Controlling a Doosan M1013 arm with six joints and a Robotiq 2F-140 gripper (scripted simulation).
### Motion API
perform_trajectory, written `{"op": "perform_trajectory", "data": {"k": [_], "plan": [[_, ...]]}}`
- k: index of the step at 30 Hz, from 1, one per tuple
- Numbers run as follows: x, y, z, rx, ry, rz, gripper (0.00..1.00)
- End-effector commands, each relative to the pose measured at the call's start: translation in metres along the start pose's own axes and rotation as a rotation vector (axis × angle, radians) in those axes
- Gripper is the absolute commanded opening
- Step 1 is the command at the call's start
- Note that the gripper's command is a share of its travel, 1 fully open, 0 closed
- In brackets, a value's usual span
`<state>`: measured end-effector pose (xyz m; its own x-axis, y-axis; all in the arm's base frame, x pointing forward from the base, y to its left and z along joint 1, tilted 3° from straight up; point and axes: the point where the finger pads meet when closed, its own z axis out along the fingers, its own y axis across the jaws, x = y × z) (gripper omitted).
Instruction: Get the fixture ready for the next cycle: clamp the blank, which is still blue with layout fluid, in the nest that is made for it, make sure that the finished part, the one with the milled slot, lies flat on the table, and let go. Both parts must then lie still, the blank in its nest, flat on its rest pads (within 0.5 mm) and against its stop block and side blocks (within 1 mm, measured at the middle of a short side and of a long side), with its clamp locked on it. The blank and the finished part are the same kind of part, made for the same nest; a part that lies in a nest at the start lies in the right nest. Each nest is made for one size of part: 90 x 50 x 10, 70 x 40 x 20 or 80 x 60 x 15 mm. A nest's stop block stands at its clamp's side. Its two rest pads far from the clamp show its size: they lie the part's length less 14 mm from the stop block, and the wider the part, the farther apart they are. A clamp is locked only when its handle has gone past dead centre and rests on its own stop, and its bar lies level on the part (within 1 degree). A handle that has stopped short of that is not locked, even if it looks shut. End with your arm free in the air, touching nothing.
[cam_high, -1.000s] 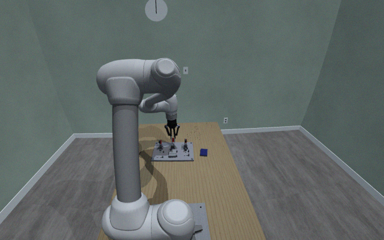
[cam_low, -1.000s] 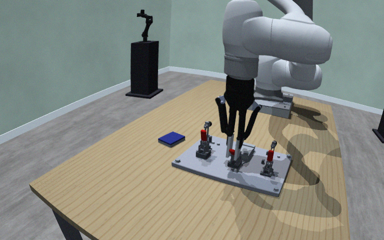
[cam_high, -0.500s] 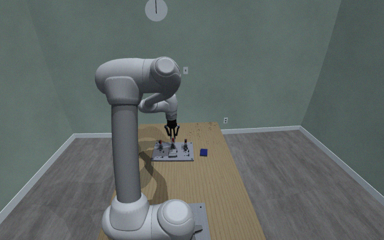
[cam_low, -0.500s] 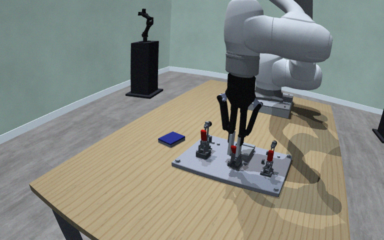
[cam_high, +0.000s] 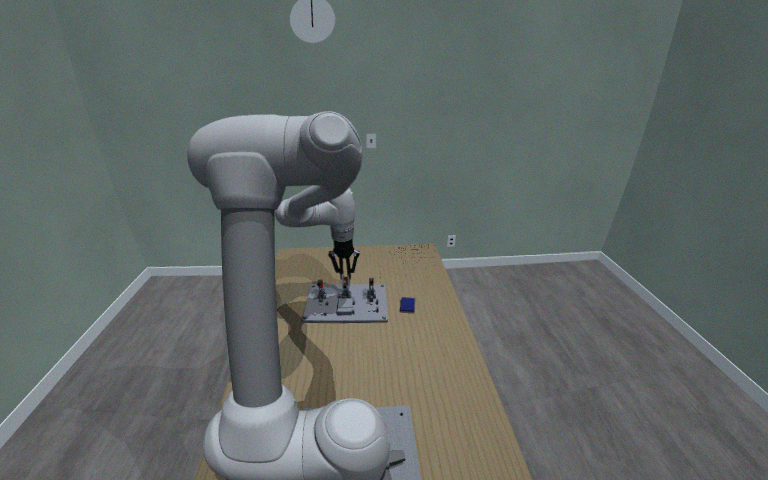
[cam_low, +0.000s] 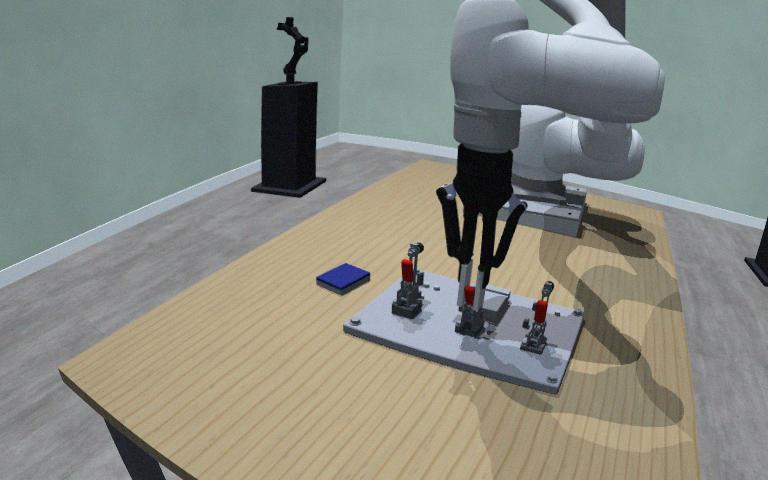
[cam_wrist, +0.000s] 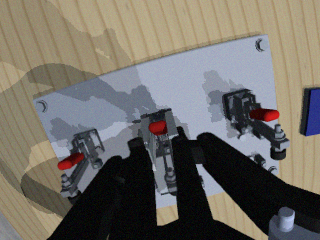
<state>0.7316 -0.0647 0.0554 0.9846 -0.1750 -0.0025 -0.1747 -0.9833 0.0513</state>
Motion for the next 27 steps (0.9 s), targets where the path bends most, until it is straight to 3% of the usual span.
{"op": "perform_trajectory", "data": {"k": [1,27], "plan": [[-0.0027,0.0,0.0006,0.0,-0.002,0.0,0.0],[-0.008,0.0,0.0006,0.0,-0.002,0.0,0.0]]}}
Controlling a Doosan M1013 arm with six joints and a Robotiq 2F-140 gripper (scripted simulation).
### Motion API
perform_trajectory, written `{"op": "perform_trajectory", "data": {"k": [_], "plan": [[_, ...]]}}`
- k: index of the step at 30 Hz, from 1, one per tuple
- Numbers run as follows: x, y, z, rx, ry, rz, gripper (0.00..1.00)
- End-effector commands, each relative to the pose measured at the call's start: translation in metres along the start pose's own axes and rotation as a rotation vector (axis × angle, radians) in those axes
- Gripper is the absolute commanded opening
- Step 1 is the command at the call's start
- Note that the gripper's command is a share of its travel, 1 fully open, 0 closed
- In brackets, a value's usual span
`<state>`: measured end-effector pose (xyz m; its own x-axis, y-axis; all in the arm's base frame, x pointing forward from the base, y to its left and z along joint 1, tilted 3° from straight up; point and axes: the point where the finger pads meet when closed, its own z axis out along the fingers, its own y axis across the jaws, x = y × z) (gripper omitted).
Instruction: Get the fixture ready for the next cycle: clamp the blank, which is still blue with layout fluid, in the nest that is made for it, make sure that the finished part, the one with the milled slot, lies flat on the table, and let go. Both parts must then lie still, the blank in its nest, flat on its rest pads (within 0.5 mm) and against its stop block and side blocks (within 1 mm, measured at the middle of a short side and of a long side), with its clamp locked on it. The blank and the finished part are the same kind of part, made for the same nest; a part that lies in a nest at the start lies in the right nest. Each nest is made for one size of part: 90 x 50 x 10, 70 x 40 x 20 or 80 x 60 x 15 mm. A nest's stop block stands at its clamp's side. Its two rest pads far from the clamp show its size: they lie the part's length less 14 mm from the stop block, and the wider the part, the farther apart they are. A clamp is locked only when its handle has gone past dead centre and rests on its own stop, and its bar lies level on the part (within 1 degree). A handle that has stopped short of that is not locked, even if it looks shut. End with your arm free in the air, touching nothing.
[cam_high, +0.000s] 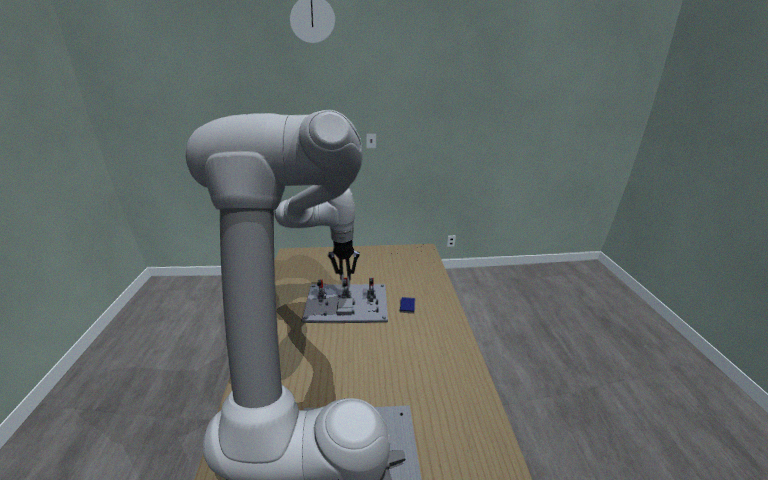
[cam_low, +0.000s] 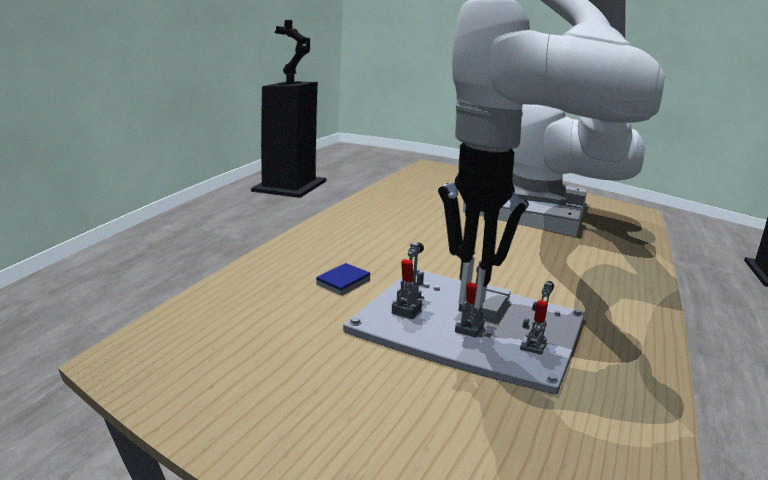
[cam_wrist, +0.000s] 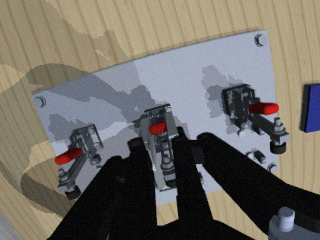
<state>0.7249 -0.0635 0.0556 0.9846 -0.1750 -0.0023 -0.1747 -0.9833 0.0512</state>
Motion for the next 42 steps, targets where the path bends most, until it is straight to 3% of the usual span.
{"op": "perform_trajectory", "data": {"k": [1,42], "plan": [[-0.0012,0.0,0.0008,0.0,-0.003,0.0,0.0],[-0.0062,0.0,0.0009,0.0,-0.003,0.0,0.0]]}}
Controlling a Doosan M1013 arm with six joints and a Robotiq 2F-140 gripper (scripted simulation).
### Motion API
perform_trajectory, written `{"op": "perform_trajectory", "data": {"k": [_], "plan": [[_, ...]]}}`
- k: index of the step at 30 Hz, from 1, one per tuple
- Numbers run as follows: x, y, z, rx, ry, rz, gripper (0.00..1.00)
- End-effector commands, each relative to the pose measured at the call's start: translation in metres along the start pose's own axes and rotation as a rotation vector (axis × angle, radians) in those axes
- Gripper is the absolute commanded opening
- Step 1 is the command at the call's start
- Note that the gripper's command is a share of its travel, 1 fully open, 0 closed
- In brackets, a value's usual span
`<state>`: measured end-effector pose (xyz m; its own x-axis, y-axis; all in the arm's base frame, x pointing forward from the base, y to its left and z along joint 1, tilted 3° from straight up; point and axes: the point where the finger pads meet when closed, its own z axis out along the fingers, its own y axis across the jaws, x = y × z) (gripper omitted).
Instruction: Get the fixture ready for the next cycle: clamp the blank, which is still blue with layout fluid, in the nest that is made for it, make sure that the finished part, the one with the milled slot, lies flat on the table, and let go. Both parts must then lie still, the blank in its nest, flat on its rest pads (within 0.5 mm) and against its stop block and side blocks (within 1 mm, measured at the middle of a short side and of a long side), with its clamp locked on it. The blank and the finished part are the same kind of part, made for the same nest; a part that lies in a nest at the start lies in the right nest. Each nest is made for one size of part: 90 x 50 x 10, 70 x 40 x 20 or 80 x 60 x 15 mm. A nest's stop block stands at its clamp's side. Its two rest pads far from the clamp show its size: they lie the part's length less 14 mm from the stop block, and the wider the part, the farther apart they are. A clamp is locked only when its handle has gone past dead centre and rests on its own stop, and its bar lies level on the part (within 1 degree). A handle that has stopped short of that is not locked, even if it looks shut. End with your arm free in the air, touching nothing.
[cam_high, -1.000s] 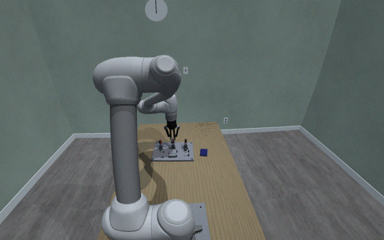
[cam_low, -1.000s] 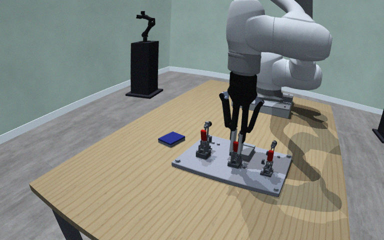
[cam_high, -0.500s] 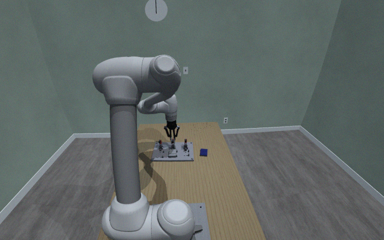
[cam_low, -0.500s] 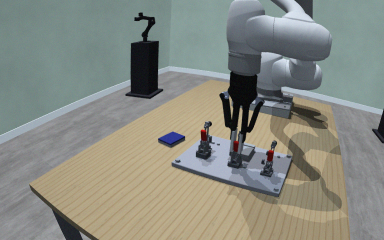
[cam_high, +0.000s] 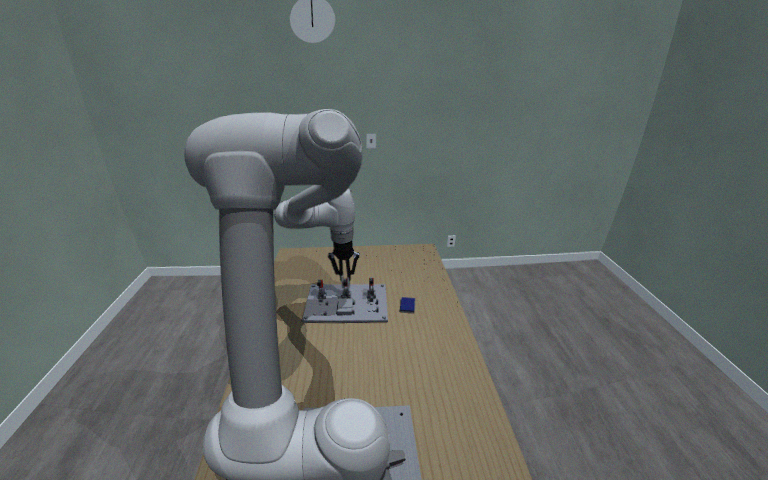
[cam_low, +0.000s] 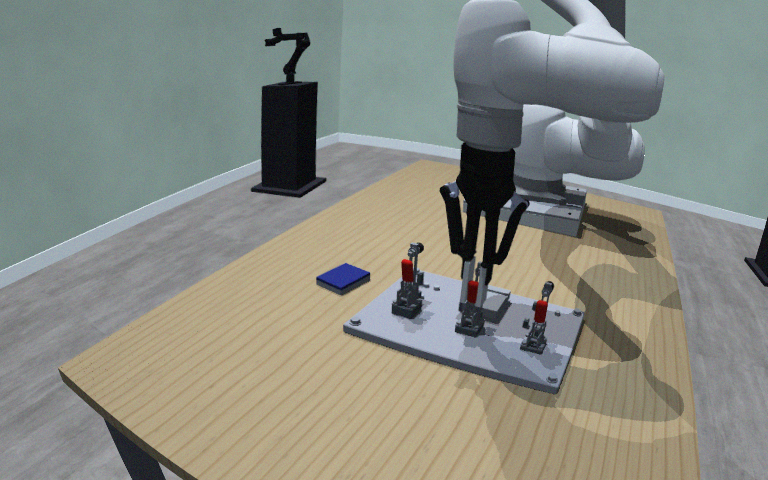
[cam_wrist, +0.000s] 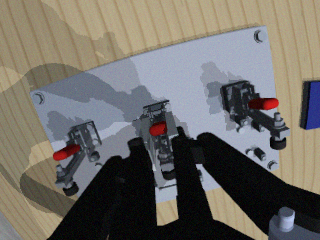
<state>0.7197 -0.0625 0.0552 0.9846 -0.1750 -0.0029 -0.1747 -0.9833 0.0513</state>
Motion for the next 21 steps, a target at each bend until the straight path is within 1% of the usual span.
{"op": "perform_trajectory", "data": {"k": [1,2,3,21], "plan": [[-0.0009,0.0,0.0005,0.0,-0.002,0.0,0.0],[-0.0009,0.0,0.0005,0.0,-0.002,0.0,0.0],[-0.0009,0.0,0.0005,0.0,-0.002,0.0,0.28],[-0.0009,0.0,0.0005,0.0,-0.002,0.0,0.28]]}}
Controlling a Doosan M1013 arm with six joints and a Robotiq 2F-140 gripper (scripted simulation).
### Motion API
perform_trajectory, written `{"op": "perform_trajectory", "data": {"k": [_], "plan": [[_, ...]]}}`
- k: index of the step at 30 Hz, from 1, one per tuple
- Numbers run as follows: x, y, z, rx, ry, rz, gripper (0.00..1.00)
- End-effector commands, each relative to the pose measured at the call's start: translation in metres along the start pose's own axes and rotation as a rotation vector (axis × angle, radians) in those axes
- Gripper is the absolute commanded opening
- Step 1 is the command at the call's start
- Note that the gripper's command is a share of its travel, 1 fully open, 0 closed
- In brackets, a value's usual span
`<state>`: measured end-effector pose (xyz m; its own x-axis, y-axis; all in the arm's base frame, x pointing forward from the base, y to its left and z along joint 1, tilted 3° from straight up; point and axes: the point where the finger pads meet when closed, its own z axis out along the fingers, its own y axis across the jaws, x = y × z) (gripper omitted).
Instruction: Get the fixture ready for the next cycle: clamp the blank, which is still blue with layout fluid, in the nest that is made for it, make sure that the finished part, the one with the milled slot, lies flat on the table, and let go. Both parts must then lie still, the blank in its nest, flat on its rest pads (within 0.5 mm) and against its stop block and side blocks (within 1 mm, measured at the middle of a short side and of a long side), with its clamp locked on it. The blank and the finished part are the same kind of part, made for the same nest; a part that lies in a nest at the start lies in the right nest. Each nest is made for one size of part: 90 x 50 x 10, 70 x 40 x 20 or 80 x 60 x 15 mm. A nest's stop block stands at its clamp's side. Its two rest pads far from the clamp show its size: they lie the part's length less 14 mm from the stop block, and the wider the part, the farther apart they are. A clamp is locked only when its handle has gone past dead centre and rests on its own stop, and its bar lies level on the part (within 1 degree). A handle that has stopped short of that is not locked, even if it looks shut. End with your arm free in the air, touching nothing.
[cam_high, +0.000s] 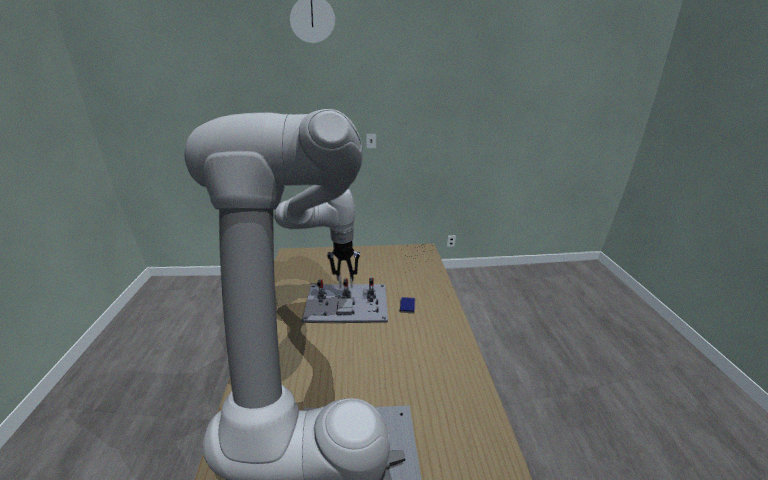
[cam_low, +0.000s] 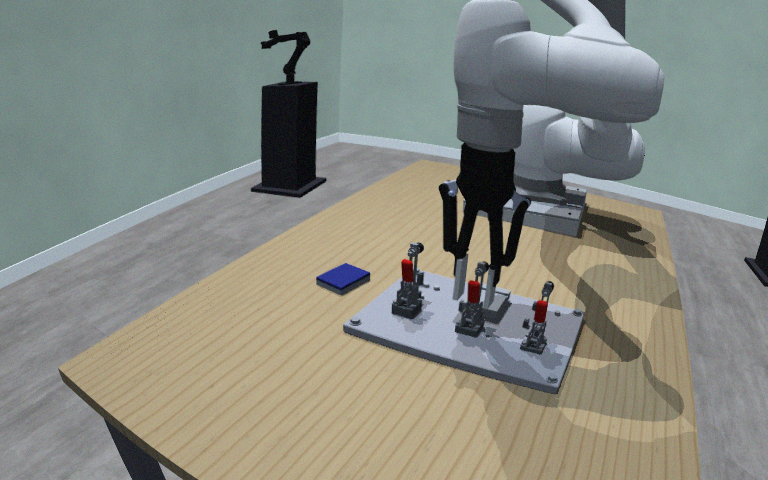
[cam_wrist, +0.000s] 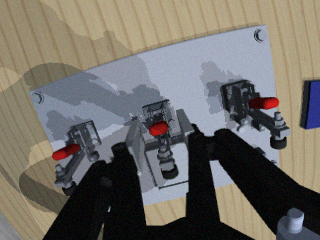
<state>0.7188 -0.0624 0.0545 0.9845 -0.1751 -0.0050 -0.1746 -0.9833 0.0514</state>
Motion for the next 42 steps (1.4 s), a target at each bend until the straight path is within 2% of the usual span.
{"op": "perform_trajectory", "data": {"k": [1,12,18,26,40,41,42], "plan": [[0.0,0.0,0.0,0.0,0.0,0.0,0.28],[0.0,0.0,-0.002,0.0,0.0,0.0,0.28],[0.0,0.0,-0.015,0.0,0.0,0.0,0.28],[0.0,0.0,-0.048,0.0,0.0,0.0,0.28],[0.0,0.0,-0.05,0.0,0.0,0.0,0.28],[0.0,0.0,-0.05,0.0,0.0,0.0,0.58],[0.0,0.0,-0.05,0.0,0.0,0.0,0.58]]}}
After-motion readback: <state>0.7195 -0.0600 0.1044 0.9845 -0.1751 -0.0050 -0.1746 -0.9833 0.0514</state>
